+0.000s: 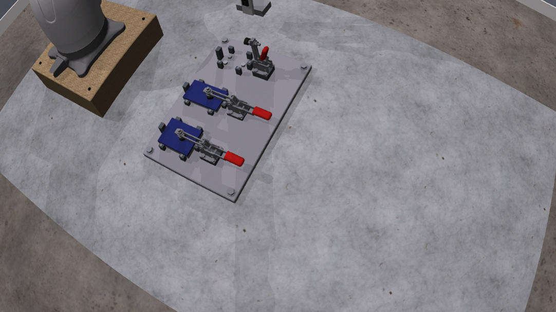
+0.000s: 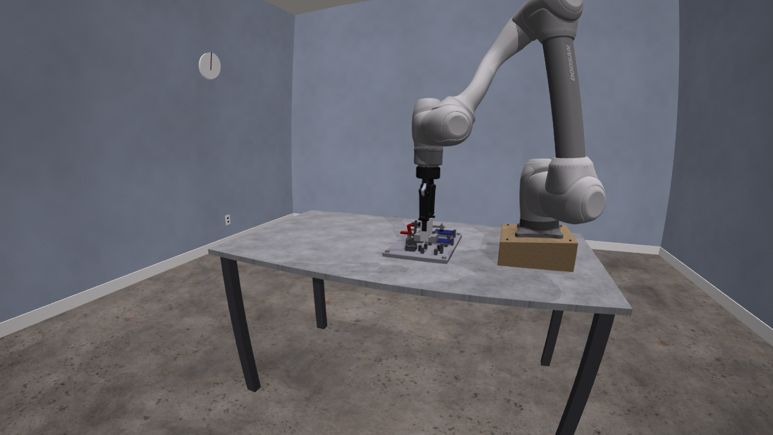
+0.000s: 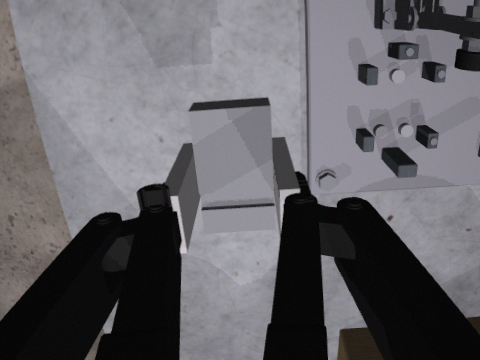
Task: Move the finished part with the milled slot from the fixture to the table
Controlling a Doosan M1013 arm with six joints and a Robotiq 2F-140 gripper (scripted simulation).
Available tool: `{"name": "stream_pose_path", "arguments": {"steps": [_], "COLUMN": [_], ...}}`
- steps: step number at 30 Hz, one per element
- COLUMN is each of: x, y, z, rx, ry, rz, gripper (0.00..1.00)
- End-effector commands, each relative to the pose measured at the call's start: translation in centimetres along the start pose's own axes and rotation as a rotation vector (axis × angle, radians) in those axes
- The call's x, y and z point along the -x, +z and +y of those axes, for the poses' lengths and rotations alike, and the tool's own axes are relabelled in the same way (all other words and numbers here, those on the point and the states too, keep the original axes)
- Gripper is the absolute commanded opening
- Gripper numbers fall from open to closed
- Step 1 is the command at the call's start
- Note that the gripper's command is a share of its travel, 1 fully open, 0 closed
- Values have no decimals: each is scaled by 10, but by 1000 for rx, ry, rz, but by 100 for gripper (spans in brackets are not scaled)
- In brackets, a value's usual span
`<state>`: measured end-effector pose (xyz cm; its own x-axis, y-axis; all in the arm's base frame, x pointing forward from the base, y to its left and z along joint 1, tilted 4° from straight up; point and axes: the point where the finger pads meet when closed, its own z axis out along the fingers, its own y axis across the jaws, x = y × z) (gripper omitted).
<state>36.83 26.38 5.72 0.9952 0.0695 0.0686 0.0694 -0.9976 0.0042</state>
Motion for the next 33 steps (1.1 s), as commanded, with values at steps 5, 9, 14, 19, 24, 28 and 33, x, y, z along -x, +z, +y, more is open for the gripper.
{"name": "stream_pose_path", "arguments": {"steps": [5,9,14,19,24,28,33], "x": [-1,-1,-1,-1,-1,-1,-1], "y": [1,2,2,2,3,3,3], "z": [2,2,3,3,3,3,3], "rx": [12,14,15,16,17,17,17], "ry": [-6,-7,-7,-7,-8,-8,-8], "rz": [-2,-1,-1,-1,-1,-1,-1], "gripper": [0,0,0,0,0,0,0]}}
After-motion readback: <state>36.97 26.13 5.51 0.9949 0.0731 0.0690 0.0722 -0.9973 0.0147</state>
